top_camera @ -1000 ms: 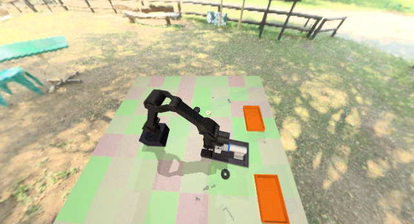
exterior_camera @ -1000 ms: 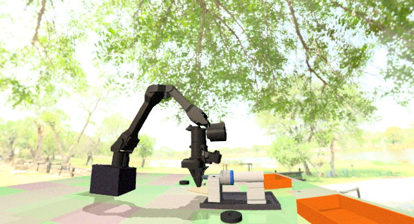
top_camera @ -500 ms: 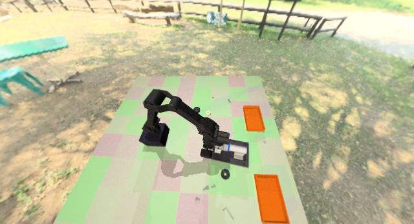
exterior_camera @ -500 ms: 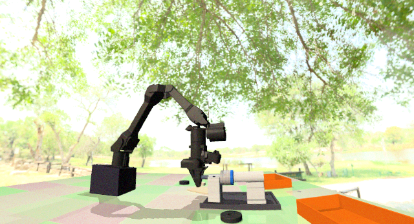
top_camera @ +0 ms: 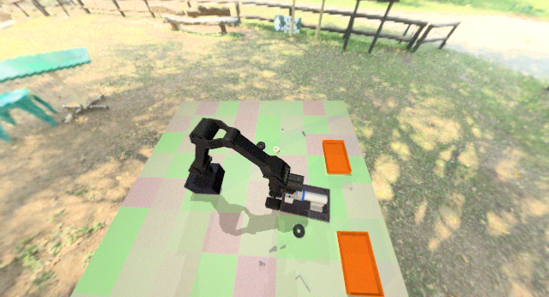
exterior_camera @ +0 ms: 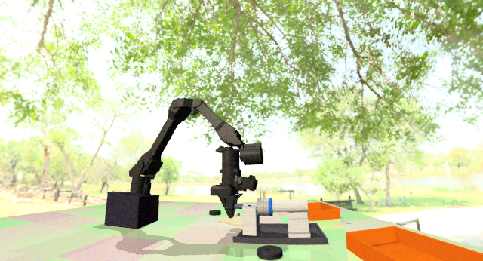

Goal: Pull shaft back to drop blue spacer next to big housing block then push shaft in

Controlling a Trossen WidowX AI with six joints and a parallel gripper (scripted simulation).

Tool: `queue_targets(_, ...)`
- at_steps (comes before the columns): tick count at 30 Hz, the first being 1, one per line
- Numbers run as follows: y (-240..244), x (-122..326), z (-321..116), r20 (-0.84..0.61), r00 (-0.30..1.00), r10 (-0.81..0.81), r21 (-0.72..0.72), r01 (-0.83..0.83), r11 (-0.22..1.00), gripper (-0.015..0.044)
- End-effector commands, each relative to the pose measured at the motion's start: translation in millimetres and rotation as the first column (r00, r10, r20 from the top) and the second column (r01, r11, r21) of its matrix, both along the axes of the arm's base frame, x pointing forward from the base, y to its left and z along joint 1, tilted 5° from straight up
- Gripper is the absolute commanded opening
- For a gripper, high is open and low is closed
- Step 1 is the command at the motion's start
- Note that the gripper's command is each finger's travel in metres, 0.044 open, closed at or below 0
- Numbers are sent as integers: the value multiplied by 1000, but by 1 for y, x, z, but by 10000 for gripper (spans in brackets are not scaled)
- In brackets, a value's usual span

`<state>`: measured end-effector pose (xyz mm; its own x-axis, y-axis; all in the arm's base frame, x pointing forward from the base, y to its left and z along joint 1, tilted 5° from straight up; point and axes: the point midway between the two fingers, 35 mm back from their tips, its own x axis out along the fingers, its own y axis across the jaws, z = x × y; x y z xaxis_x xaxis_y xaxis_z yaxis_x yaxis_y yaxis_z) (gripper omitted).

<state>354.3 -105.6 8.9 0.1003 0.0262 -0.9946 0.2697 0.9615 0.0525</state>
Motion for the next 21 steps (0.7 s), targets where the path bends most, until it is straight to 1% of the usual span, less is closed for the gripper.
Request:
queue_targets(1,0,-1,0,-2,1000,2,2,-2,1000,0)
queue_targets(21,1,-3,-1,-2,1000,2,2,-2,1000,0)
